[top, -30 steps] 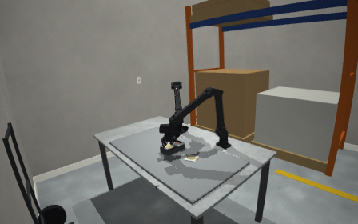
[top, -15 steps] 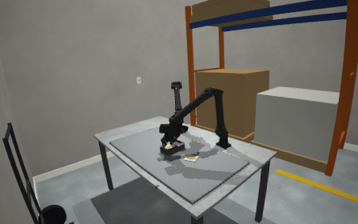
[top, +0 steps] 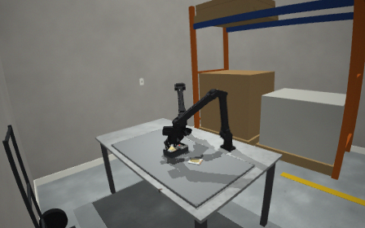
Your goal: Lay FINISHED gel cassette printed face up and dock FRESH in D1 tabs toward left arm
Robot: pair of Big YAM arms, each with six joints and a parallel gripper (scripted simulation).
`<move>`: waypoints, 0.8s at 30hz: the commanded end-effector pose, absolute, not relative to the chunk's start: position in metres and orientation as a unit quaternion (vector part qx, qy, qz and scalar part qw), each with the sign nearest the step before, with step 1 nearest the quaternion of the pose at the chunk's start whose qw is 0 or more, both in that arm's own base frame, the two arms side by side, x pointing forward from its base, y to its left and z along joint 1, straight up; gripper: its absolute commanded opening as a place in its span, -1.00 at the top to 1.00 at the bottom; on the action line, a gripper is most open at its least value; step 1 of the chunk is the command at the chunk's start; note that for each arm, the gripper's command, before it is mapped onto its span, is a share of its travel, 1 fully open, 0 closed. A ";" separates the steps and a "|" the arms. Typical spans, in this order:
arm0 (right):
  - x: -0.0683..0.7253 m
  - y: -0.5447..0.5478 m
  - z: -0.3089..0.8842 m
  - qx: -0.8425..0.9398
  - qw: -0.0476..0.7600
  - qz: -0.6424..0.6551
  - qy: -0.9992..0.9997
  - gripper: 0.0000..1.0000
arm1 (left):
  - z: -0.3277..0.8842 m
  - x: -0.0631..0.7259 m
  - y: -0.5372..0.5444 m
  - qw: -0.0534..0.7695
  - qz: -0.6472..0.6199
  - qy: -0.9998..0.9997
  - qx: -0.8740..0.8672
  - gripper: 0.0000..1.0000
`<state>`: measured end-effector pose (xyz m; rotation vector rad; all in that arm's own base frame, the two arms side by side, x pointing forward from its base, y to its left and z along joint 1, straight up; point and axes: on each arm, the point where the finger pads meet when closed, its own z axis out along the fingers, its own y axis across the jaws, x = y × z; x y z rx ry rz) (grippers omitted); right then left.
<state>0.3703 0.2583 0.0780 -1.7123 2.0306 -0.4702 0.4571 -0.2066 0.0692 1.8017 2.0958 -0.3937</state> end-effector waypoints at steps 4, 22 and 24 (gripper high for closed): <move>0.349 0.239 0.025 -0.637 0.158 -0.163 0.737 1.00 | 0.073 0.459 -0.207 0.178 -0.137 0.738 0.636 1.00; 0.349 0.239 0.025 -0.637 0.158 -0.163 0.737 1.00 | 0.076 0.459 -0.205 0.191 -0.148 0.735 0.634 1.00; 0.349 0.239 0.025 -0.637 0.158 -0.163 0.737 1.00 | 0.076 0.459 -0.205 0.191 -0.148 0.735 0.633 1.00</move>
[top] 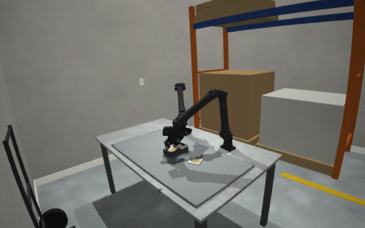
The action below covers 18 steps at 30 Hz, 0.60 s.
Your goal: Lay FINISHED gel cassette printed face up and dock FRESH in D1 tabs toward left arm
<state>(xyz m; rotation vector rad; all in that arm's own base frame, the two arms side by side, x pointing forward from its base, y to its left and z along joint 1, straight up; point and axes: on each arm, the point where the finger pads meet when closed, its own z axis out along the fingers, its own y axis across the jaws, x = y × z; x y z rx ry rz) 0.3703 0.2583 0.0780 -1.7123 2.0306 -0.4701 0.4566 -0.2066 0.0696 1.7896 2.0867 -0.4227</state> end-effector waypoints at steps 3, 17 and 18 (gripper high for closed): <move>0.349 0.239 0.025 -0.637 0.158 -0.163 0.737 1.00 | 0.076 0.459 -0.205 0.192 -0.149 0.735 0.633 1.00; 0.349 0.239 0.025 -0.637 0.158 -0.163 0.737 1.00 | 0.078 0.459 -0.204 0.203 -0.158 0.732 0.631 1.00; 0.349 0.239 0.025 -0.637 0.158 -0.163 0.737 1.00 | 0.078 0.459 -0.204 0.204 -0.159 0.732 0.631 1.00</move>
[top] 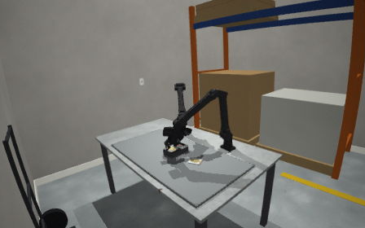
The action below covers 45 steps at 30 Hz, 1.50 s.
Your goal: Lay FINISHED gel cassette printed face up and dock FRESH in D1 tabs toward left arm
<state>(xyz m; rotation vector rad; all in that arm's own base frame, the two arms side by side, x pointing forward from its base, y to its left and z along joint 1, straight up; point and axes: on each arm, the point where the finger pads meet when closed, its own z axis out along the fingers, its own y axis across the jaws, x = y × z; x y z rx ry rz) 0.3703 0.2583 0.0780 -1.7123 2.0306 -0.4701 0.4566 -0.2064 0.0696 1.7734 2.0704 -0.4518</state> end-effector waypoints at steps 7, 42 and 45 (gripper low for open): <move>0.349 0.239 0.025 -0.637 0.158 -0.163 0.737 1.00 | 0.079 0.459 -0.204 0.208 -0.162 0.731 0.630 1.00; 0.349 0.239 0.025 -0.637 0.158 -0.163 0.737 1.00 | 0.082 0.459 -0.203 0.229 -0.181 0.724 0.625 1.00; 0.349 0.239 0.025 -0.637 0.158 -0.163 0.737 1.00 | 0.082 0.459 -0.203 0.229 -0.181 0.724 0.625 1.00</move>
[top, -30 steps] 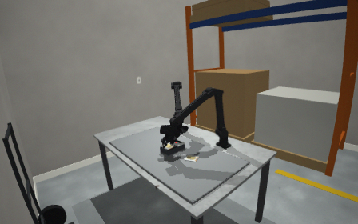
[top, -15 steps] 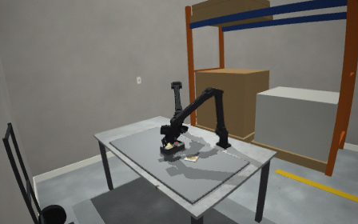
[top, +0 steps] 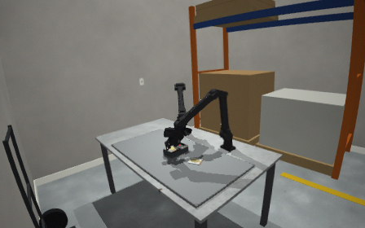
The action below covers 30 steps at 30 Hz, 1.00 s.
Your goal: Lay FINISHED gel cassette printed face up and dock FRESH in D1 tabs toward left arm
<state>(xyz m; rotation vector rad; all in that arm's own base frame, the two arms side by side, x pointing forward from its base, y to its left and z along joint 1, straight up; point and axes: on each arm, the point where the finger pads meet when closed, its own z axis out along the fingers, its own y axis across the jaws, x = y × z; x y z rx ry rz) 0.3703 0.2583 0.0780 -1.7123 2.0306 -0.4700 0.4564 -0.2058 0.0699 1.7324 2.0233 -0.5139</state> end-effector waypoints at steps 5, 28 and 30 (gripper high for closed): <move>0.349 0.239 0.025 -0.637 0.158 -0.163 0.737 1.00 | 0.083 0.459 -0.203 0.234 -0.185 0.722 0.624 1.00; 0.349 0.239 0.025 -0.637 0.158 -0.163 0.737 1.00 | 0.085 0.458 -0.202 0.248 -0.197 0.718 0.620 1.00; 0.349 0.239 0.025 -0.637 0.158 -0.163 0.737 1.00 | 0.085 0.458 -0.202 0.248 -0.197 0.718 0.620 1.00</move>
